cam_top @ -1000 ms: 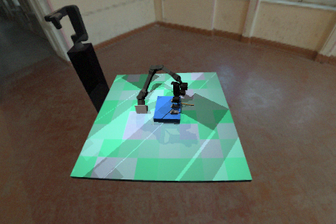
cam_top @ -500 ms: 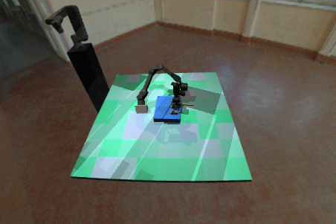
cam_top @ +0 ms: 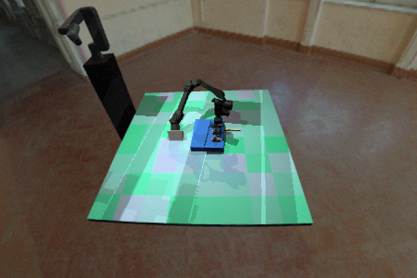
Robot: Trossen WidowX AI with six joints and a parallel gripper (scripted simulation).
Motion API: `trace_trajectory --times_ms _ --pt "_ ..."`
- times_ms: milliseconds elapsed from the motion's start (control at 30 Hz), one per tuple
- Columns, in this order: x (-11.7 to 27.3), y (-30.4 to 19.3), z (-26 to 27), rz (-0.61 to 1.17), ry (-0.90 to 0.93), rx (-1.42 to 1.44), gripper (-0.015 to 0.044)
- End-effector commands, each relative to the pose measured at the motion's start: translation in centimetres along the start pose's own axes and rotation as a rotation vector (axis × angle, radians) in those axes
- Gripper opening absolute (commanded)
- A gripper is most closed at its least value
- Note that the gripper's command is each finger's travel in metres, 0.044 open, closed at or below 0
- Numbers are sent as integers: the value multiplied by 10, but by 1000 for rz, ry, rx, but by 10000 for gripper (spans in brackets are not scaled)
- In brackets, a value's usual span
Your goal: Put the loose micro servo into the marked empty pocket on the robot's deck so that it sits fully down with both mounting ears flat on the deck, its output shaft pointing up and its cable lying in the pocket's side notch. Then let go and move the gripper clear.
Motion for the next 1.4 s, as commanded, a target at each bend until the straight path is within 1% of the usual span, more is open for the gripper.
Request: trace_trajectory --times_ms 0,167,200,267,500,767,1367 --pt "17 -19 -6 -4 -7 -3 293" --pt "57 -81 -19 2 -11 -2 424" --pt "62 -93 -21 4 -9 -1 440" --pt "66 -104 -21 6 -7 0 440" --pt "68 -103 -21 1 -8 -1 440" --pt "105 -99 -21 -120 -49 -21 440" --pt "105 -99 -21 -120 -49 -21 440"
Point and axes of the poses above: the point midway between the two fingers, 35 mm back from their tips, its own x axis back along the fingers, its own z axis across the jaws, y = z × x, the point moved 2 cm from there along x, back along the fingers, and after that the axes turned 12 degrees about -x, right-handed, at the moved point
